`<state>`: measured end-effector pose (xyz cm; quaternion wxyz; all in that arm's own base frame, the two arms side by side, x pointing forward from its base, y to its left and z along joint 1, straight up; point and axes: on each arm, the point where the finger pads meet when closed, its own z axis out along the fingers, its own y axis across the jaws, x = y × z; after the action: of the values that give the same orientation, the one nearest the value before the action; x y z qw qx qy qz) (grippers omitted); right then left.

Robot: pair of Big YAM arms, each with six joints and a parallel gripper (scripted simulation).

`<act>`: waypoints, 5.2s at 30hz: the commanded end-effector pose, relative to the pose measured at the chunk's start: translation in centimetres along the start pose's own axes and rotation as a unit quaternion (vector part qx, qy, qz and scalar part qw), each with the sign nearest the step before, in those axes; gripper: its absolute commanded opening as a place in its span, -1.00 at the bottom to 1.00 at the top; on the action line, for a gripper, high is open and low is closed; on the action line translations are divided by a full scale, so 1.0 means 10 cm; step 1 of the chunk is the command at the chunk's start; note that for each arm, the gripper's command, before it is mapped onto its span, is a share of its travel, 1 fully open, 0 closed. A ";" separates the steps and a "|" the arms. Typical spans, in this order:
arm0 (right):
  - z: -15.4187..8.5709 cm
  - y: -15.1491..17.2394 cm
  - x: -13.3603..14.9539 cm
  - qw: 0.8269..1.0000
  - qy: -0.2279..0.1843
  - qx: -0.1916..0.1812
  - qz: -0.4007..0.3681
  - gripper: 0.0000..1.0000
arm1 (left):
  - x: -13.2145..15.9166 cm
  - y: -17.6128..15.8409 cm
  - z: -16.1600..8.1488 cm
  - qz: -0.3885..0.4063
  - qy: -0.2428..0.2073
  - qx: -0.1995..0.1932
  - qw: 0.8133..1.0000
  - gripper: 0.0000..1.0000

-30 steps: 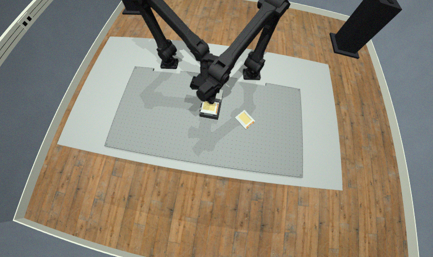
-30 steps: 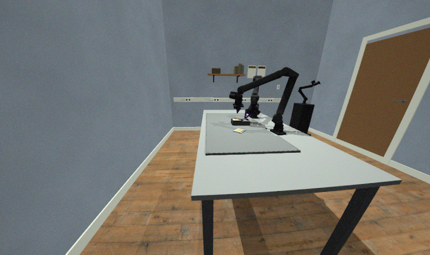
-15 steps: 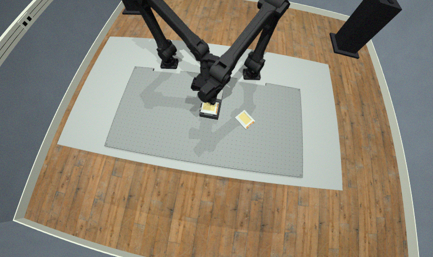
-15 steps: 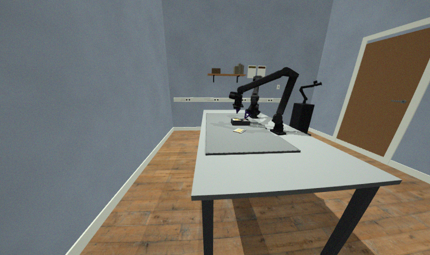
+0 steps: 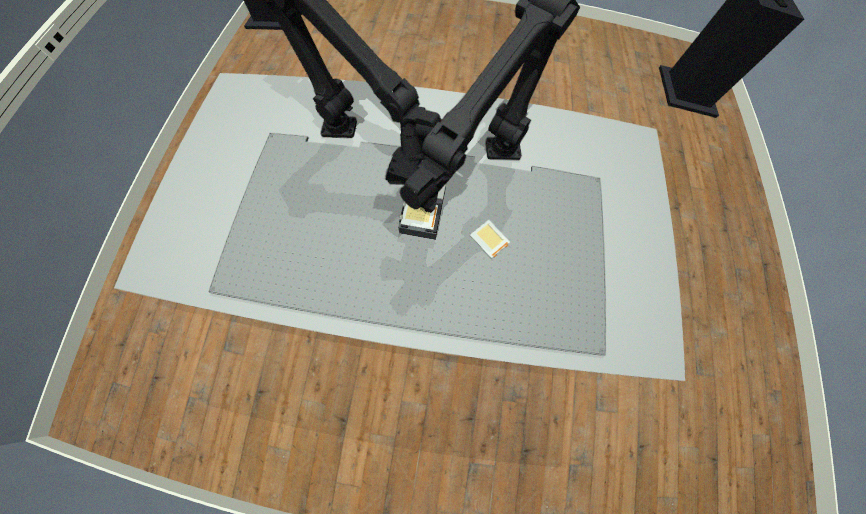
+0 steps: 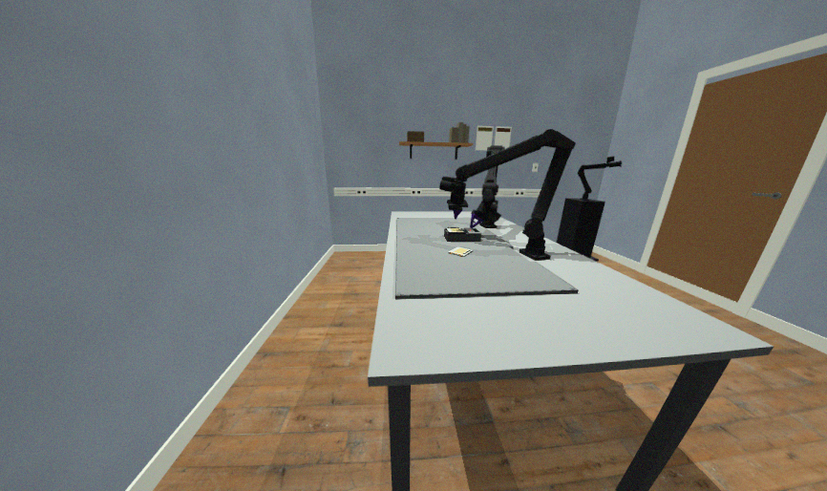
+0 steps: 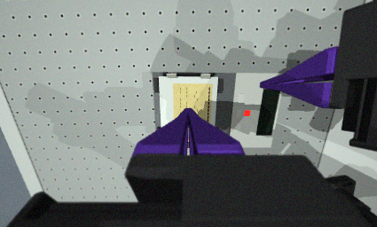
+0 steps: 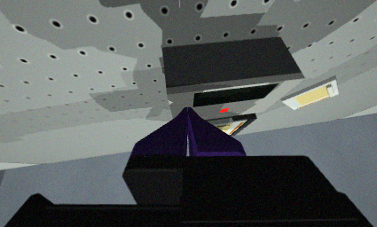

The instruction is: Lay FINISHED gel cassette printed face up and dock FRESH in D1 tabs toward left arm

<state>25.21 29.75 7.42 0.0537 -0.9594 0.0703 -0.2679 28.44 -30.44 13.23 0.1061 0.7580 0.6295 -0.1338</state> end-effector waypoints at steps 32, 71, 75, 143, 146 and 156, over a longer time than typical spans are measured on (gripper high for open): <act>0.38 0.42 -0.42 0.996 -0.047 -0.060 -0.034 -1.00 | -0.04 0.03 -0.11 0.010 -0.006 -0.006 1.000 -1.00; 0.38 0.42 -0.42 0.996 -0.047 -0.060 -0.034 -1.00 | -0.01 0.01 -0.02 0.009 -0.006 -0.007 1.000 0.96; 0.38 0.42 -0.42 0.996 -0.047 -0.060 -0.034 -1.00 | 0.00 0.01 0.02 0.009 -0.006 -0.007 1.000 0.96; 0.38 0.42 -0.42 0.996 -0.047 -0.060 -0.034 -1.00 | 0.07 0.03 0.27 0.009 -0.008 -0.006 1.000 0.96; 0.38 0.42 -0.42 0.996 -0.047 -0.060 -0.034 -1.00 | 0.08 0.03 0.31 0.009 -0.008 -0.006 1.000 0.96; 0.38 0.42 -0.42 0.996 -0.047 -0.060 -0.034 -1.00 | 0.09 0.03 0.35 0.009 -0.008 -0.006 1.000 0.96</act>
<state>25.21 29.75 7.42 0.0537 -0.9594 0.0703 -0.2679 28.34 -30.43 9.61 0.1095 0.7617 0.6243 -0.1345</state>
